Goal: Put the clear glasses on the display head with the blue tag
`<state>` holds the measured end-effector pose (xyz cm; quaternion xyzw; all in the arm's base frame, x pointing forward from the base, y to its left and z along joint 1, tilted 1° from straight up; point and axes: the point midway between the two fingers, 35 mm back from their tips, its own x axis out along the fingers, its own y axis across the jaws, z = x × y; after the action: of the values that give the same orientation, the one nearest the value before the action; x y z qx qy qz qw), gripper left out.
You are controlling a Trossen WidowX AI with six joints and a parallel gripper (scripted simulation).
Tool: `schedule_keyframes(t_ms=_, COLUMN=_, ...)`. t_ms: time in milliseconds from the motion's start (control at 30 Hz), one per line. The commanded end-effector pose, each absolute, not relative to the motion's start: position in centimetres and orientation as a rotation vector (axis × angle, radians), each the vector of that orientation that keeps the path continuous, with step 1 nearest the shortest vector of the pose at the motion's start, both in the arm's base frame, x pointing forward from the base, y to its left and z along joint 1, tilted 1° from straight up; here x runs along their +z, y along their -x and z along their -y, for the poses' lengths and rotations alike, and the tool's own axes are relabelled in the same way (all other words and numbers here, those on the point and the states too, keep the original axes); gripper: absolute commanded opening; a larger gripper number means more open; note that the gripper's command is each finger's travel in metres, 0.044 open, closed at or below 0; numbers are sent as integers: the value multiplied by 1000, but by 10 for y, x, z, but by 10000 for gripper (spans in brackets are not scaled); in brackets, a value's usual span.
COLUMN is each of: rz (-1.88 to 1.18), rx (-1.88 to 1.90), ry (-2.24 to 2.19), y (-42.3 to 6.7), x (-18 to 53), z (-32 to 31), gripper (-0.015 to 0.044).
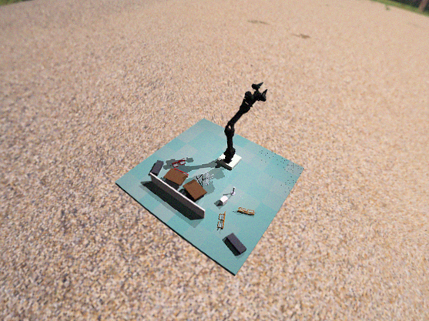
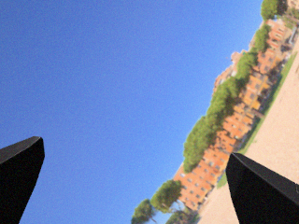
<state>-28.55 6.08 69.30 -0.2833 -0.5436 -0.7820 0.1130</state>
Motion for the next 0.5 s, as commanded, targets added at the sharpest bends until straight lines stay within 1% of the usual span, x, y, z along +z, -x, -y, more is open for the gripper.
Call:
schedule_keyframes(t_ms=0, rz=1595, rx=-2294, ry=831, y=286, x=693, z=-61, gripper=426)
schedule_keyframes(t_ms=33, rz=1595, rx=-2294, ry=831, y=286, x=693, z=-61, gripper=440)
schedule_keyframes(t_ms=233, rz=1595, rx=-2294, ry=831, y=286, x=693, z=-61, gripper=440)
schedule_keyframes(t_ms=467, rz=1557, rx=-2473, ry=901, y=285, x=678, z=-92, gripper=256)
